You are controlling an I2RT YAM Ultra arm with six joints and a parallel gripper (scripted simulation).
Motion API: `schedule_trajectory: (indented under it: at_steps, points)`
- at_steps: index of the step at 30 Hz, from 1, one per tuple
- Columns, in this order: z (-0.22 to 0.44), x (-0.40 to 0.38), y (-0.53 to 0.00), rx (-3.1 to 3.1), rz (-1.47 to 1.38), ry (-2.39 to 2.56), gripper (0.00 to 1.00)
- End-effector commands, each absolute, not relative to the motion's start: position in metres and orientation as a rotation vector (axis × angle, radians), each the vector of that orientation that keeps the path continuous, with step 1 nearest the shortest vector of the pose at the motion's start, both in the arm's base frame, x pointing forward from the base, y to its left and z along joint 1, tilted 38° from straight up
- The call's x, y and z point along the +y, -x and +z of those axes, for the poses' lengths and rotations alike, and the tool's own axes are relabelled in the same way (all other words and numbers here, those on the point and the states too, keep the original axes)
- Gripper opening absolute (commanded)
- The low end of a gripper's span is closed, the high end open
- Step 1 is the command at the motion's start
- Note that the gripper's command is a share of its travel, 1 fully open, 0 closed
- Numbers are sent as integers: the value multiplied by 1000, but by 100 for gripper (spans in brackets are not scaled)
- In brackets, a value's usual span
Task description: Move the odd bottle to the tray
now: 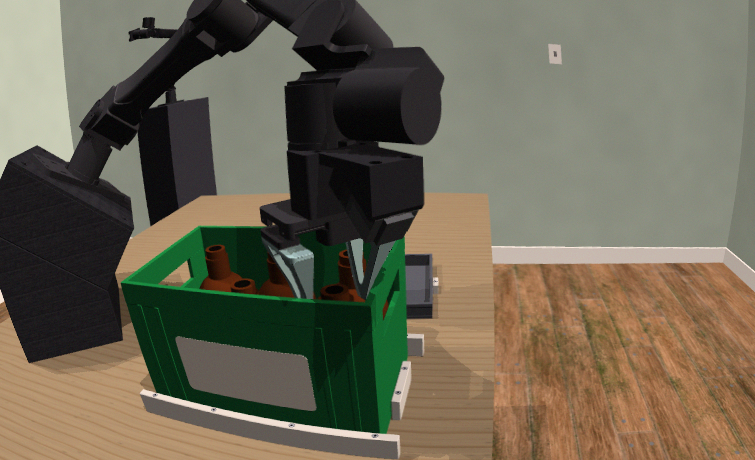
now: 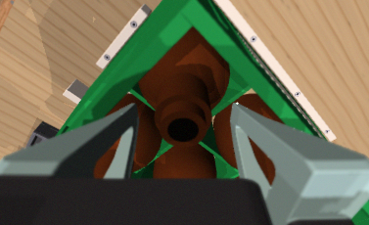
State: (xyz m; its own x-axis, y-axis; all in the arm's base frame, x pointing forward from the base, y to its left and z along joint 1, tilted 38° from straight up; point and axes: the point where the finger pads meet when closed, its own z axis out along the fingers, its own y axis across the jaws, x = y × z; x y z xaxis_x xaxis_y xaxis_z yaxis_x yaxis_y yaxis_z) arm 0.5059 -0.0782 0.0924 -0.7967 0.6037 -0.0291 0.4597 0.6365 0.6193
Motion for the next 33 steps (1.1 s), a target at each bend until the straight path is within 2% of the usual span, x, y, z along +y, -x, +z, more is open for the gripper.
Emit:
schedule_trajectory:
  at_steps: [1,13,14,33]
  points:
    - [90,-88,-508,2604,884,-888,61]
    - [90,-88,-508,2604,884,-888,61]
    - [90,-88,-508,2604,884,-888,0]
    - [90,-88,-508,2604,884,-886,0]
